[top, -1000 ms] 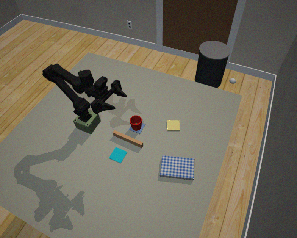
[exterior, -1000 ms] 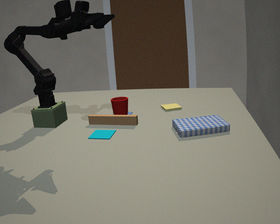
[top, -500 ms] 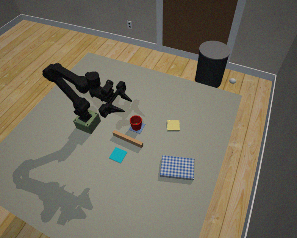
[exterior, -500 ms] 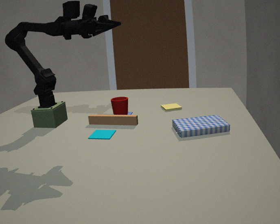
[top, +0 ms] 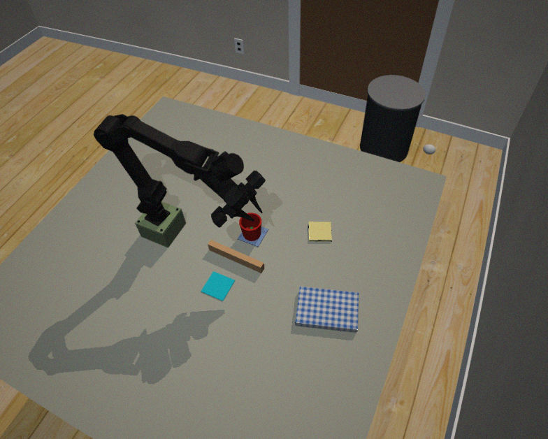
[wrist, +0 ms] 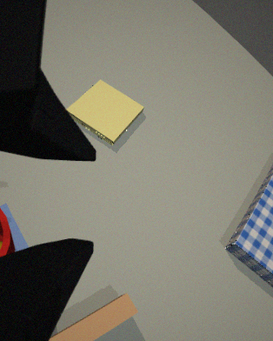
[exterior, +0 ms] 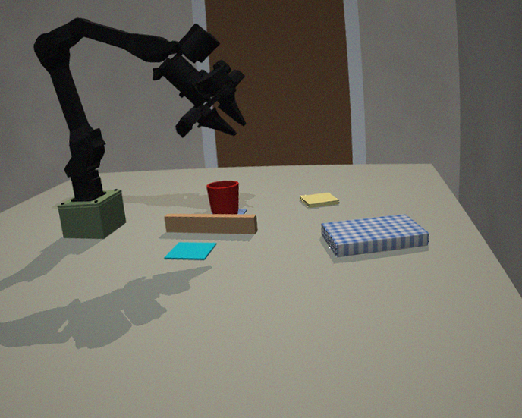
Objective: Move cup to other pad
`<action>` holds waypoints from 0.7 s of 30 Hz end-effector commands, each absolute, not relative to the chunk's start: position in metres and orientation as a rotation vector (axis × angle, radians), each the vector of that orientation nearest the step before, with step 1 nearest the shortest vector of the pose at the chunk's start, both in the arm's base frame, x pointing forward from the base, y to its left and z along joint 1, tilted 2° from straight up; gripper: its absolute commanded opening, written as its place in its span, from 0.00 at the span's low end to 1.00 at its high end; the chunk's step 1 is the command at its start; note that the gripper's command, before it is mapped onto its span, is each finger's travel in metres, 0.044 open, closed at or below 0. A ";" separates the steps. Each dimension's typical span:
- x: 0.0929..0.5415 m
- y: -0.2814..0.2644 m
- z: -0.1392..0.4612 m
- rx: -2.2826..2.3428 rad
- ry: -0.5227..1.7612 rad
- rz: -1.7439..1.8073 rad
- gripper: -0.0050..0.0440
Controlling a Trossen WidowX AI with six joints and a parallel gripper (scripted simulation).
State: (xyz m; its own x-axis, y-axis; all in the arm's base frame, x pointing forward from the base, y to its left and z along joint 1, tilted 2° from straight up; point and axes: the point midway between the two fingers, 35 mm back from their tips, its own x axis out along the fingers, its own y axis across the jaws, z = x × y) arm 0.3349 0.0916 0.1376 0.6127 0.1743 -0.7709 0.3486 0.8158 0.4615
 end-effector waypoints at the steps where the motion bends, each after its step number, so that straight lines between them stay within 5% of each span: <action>1: 0.318 0.110 0.105 0.705 1.123 -0.250 0.40; 10: 0.259 0.129 0.051 0.711 1.458 -0.696 0.40; 21: 0.257 0.129 0.048 0.708 1.467 -0.717 0.40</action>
State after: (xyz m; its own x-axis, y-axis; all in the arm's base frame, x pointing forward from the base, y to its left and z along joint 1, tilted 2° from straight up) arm 0.2546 0.1277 0.0458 -0.0231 -0.0013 -0.9997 0.7847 0.6196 -0.0189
